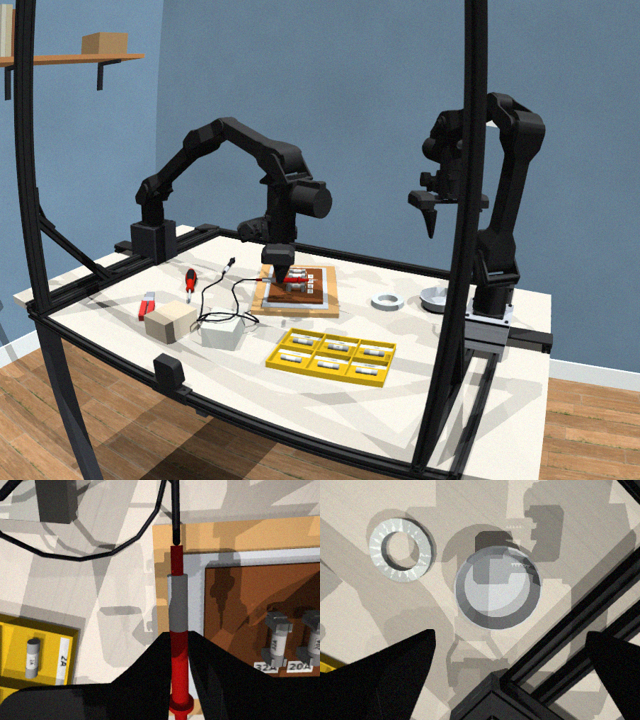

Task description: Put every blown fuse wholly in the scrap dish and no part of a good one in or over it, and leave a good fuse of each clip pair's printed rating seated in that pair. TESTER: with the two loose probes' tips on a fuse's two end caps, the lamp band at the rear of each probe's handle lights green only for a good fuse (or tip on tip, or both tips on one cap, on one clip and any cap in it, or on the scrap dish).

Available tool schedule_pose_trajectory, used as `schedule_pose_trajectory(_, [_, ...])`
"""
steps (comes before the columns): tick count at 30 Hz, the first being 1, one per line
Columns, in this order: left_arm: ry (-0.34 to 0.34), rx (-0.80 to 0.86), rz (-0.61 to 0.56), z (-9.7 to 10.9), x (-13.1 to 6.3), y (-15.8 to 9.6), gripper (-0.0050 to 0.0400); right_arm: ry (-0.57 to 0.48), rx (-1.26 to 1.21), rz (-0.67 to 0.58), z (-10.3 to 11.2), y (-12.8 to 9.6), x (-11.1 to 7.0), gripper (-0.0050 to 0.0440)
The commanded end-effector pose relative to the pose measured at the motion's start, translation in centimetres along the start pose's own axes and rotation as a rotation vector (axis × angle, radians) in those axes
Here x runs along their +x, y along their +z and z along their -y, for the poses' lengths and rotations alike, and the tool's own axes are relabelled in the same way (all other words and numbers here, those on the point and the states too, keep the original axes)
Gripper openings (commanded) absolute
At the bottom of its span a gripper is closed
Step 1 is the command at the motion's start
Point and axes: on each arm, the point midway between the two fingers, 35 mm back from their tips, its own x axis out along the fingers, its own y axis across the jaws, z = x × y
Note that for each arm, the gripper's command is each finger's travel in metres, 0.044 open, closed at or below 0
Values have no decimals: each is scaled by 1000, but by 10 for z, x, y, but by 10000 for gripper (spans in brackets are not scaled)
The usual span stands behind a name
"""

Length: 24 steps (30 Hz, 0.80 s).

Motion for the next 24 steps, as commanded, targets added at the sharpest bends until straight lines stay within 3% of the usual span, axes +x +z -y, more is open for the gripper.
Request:
schedule_pose_trajectory(1, [42,2,-49,-5,-26,-7,-50,2,0,16,0,5,-5,400])
schedule_pose_trajectory(13, [42,2,-49,-5,-26,-7,-50,2,0,16,0,5,-5,400])
schedule_pose_trajectory(19, [12,2,-12,-1,-1,-2,-50,2,0,16,0,5,-5,400])
schedule_pose_trajectory(24, [9,2,-7,-1,5,-2,-50,2,0,16,0,5,-5,400])
